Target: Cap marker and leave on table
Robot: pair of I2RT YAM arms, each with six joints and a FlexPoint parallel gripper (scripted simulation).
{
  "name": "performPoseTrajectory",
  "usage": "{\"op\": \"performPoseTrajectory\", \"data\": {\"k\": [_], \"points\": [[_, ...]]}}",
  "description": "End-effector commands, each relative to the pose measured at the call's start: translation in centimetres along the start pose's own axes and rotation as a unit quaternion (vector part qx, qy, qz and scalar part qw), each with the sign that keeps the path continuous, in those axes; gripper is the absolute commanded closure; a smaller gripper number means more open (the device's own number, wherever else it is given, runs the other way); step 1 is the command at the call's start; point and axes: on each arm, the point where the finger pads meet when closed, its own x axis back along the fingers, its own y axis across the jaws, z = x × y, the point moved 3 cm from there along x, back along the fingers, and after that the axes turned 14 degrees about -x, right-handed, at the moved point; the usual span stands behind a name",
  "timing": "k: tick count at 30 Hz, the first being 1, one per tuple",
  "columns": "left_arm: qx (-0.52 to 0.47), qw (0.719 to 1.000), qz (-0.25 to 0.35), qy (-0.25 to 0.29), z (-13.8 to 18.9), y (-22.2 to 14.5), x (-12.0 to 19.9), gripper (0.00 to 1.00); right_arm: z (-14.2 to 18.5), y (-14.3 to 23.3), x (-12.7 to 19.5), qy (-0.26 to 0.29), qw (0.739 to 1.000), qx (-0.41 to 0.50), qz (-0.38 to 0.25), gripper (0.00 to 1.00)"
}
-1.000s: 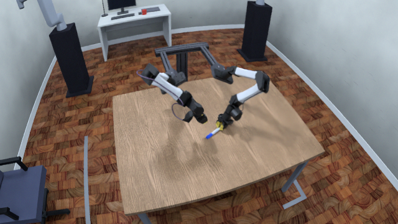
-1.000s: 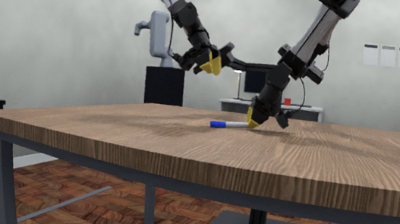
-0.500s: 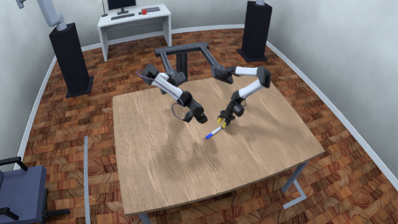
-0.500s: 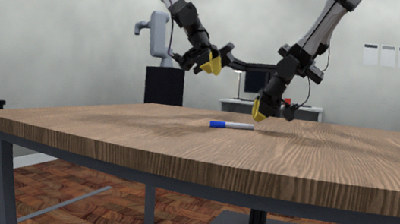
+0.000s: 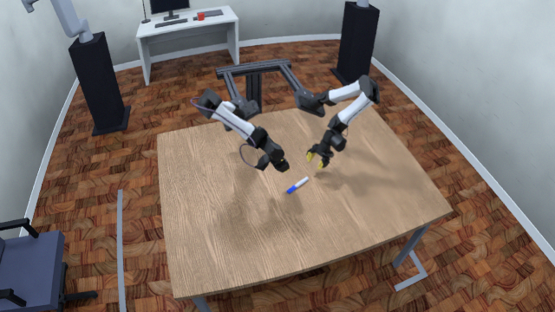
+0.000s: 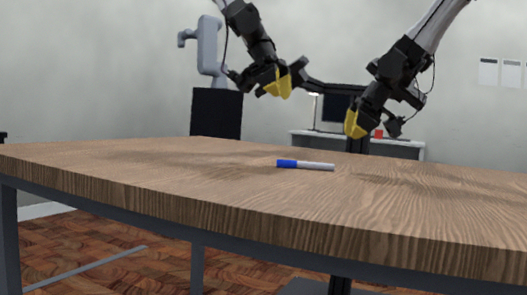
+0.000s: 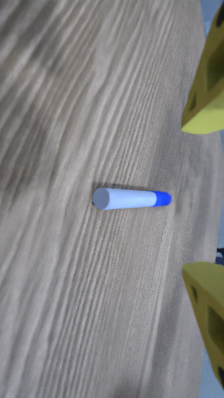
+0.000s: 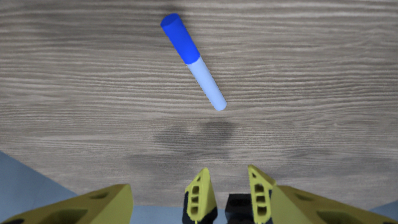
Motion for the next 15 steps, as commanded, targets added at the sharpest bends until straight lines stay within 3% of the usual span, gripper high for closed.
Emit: {"op": "performPoseTrajectory", "data": {"k": [1,8,15], "points": [[-0.003,1.000,-0.007,-0.001,0.4,0.2,2.4,0.35,0.5,0.8,0.6,0.006,1.000,-0.004,-0.009,0.35],[-0.005,1.000,-0.012,-0.004,0.3,0.4,5.7,0.35,0.3,0.7,0.6,0.001,1.000,-0.004,-0.008,0.35],[-0.118,0.992,-0.022,-0.046,-1.7,-0.3,8.4,0.35,0.4,0.1,-0.3,-0.080,0.989,0.119,-0.020,0.35]]}}
